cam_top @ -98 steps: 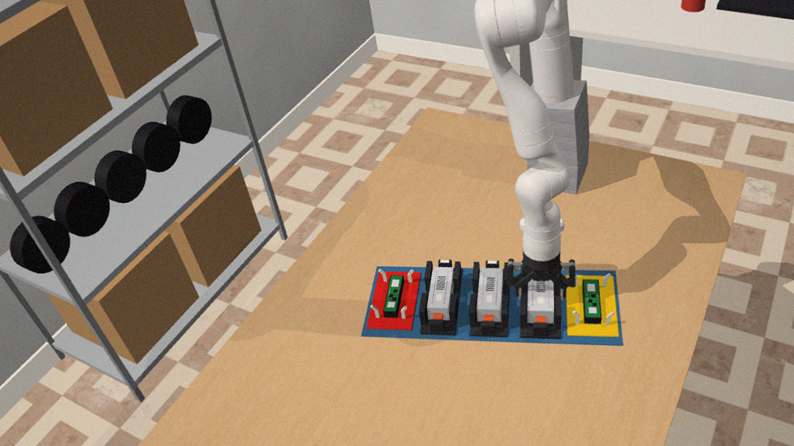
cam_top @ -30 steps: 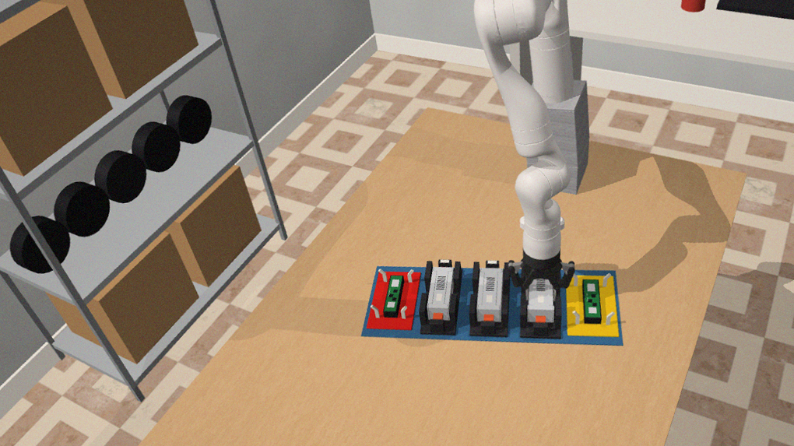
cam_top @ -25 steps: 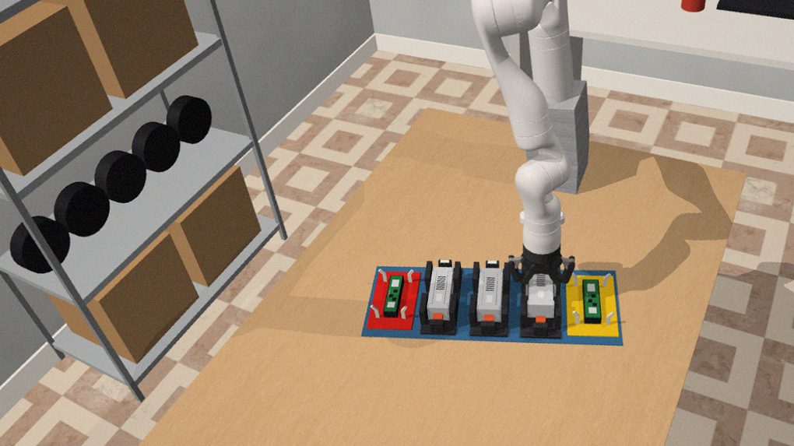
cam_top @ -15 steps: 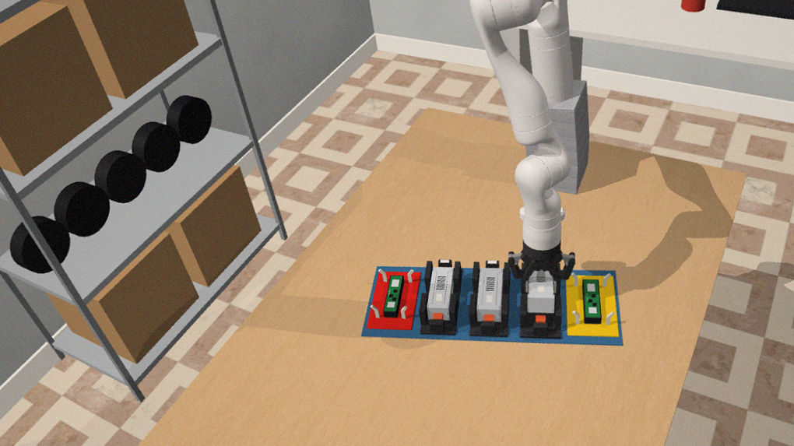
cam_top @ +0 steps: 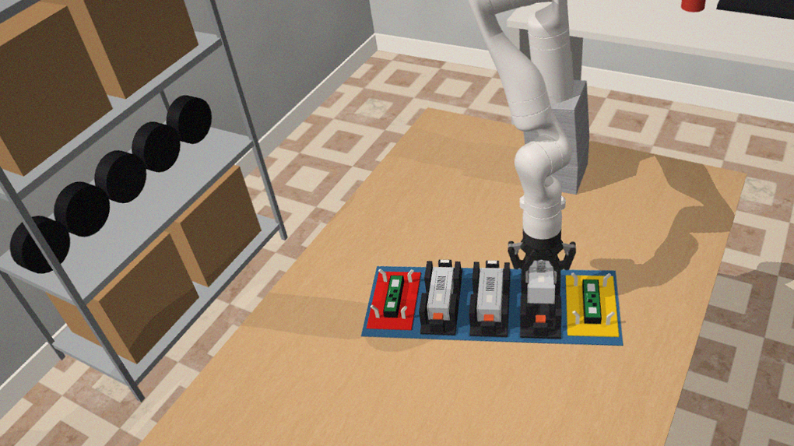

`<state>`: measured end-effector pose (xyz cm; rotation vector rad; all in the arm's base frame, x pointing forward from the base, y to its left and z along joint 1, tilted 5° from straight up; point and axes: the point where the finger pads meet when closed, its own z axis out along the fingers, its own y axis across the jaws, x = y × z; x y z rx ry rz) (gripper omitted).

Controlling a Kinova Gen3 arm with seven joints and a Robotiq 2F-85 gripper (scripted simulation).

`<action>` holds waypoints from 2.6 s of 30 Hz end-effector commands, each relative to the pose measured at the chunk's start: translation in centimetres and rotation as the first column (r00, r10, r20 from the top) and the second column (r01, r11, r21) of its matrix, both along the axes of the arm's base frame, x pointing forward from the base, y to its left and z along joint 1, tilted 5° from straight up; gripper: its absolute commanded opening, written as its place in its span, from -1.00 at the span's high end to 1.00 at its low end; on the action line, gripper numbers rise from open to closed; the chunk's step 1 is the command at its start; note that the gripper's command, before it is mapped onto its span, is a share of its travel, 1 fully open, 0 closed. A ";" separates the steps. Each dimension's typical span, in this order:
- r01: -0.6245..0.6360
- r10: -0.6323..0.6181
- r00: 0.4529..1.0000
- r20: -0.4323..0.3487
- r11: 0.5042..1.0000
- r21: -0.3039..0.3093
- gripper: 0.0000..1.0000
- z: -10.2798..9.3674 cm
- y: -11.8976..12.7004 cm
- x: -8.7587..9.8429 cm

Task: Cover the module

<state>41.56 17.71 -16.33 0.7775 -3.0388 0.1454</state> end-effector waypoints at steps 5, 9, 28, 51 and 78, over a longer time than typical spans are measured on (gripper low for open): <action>0.000 0.000 1.000 0.002 1.000 0.001 0.98 0.1 0.0 0.1; 0.000 0.000 1.000 0.002 1.000 0.001 0.98 0.1 0.0 0.1; 0.000 0.000 1.000 0.002 1.000 0.001 1.00 0.1 0.0 0.1; 0.000 0.000 1.000 0.002 1.000 0.001 1.00 0.1 0.0 0.1; 0.000 0.000 1.000 0.002 1.000 0.001 1.00 5.7 0.6 -0.1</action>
